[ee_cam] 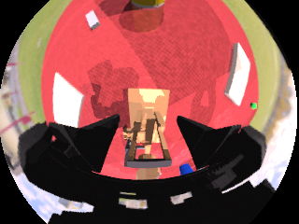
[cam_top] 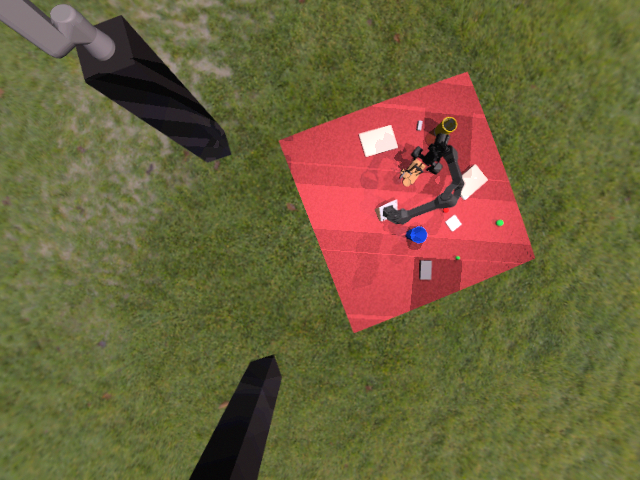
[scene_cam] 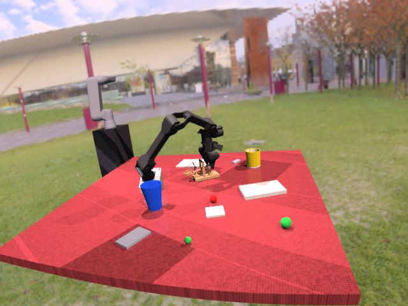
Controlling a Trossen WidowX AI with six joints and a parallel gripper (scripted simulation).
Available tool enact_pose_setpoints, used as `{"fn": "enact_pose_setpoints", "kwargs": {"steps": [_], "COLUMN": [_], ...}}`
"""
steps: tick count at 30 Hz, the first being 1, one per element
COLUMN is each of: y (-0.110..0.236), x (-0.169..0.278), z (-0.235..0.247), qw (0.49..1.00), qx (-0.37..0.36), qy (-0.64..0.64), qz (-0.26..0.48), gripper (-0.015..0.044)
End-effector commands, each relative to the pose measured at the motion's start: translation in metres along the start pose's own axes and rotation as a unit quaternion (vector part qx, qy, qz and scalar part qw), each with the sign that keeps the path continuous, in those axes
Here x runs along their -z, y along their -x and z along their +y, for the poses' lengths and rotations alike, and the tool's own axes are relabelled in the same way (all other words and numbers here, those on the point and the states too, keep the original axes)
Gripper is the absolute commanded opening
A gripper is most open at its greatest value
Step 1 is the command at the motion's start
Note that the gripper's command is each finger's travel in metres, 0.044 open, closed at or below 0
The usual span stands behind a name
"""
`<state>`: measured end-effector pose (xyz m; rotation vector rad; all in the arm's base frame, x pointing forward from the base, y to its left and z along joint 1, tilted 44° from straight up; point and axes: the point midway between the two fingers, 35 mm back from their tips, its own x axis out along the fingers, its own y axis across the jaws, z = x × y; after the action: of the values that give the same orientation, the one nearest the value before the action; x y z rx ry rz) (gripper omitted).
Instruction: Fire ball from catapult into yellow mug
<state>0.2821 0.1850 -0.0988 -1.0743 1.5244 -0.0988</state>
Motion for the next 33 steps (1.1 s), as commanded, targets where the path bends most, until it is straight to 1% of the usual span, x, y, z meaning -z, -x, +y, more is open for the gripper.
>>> {"fn": "enact_pose_setpoints", "kwargs": {"steps": [1,13,17,28,33], "y": [-0.009,-0.028,-0.029,-0.026,-0.026], "x": [0.002,0.003,0.004,0.002,0.002], "z": [-0.001,-0.001,-0.001,-0.001,-0.001], "qw": [1.000,1.000,1.000,1.000,1.000], "qx": [0.003,0.003,0.003,0.001,0.001], "qy": [0.003,0.003,0.003,0.000,0.000], "qz": [0.004,0.004,0.004,0.002,0.002], "gripper": [0.0440,0.0440,0.0440,0.0151,0.0118]}}
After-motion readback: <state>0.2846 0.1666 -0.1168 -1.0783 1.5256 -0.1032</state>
